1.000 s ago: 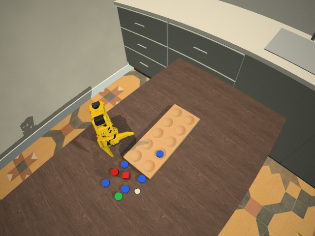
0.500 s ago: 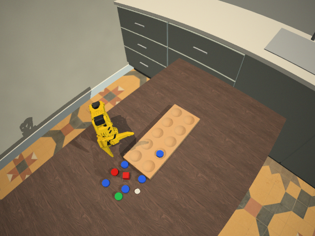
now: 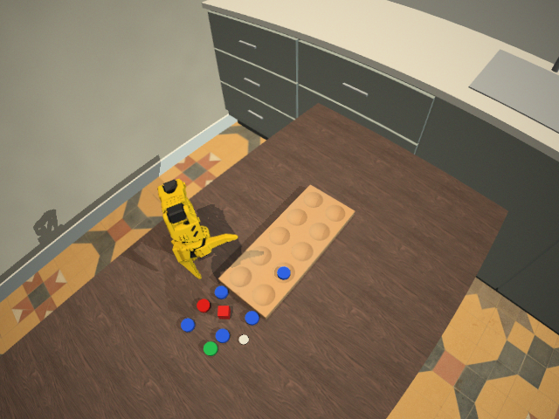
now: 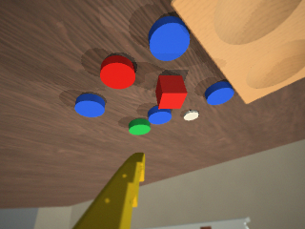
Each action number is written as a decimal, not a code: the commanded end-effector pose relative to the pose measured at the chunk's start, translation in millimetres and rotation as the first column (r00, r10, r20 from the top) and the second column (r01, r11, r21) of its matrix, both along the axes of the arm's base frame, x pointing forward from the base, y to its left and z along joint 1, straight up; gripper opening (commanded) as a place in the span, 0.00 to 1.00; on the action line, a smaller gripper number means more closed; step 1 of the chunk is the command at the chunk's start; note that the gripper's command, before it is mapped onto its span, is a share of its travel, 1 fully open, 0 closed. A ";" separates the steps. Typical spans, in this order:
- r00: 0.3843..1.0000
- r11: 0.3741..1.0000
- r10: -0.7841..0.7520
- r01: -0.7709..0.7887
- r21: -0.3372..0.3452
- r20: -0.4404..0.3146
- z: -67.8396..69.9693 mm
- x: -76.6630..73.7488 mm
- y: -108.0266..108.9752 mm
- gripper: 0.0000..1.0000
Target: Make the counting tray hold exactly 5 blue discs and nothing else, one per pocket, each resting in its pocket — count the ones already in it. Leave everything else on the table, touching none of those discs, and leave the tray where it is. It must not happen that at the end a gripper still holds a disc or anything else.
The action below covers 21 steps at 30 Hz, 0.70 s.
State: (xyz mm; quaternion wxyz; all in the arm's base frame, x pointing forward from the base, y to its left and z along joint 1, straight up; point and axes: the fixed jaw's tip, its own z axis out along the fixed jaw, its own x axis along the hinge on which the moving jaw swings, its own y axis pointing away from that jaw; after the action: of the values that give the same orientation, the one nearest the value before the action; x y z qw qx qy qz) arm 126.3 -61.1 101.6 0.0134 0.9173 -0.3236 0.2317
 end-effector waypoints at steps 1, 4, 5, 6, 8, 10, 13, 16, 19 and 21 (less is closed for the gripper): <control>0.965 0.961 0.263 -0.263 -0.082 -0.010 -5.5 -15.2 50.9 1.00; 0.965 0.961 0.263 -0.263 -0.082 -0.010 -5.5 -15.2 50.9 1.00; 0.965 0.961 0.263 -0.263 -0.082 -0.010 -5.5 -15.2 50.9 1.00; 0.965 0.961 0.263 -0.263 -0.082 -0.010 -5.5 -15.2 50.9 1.00; 0.965 0.961 0.263 -0.263 -0.082 -0.010 -5.5 -15.2 50.9 1.00; 0.964 0.961 0.265 -0.266 -0.071 -0.023 -15.3 -18.3 53.3 1.00; 0.964 0.961 0.265 -0.266 -0.071 -0.023 -15.3 -18.3 53.3 1.00; 0.964 0.961 0.265 -0.266 -0.071 -0.023 -15.3 -18.3 53.3 1.00; 0.964 0.961 0.265 -0.266 -0.071 -0.023 -15.3 -18.3 53.3 1.00; 0.964 0.961 0.265 -0.266 -0.071 -0.023 -15.3 -18.3 53.3 1.00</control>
State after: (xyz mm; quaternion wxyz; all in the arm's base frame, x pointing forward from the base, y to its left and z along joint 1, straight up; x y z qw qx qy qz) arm 126.3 -61.1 101.6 0.0134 0.9173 -0.3236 0.2317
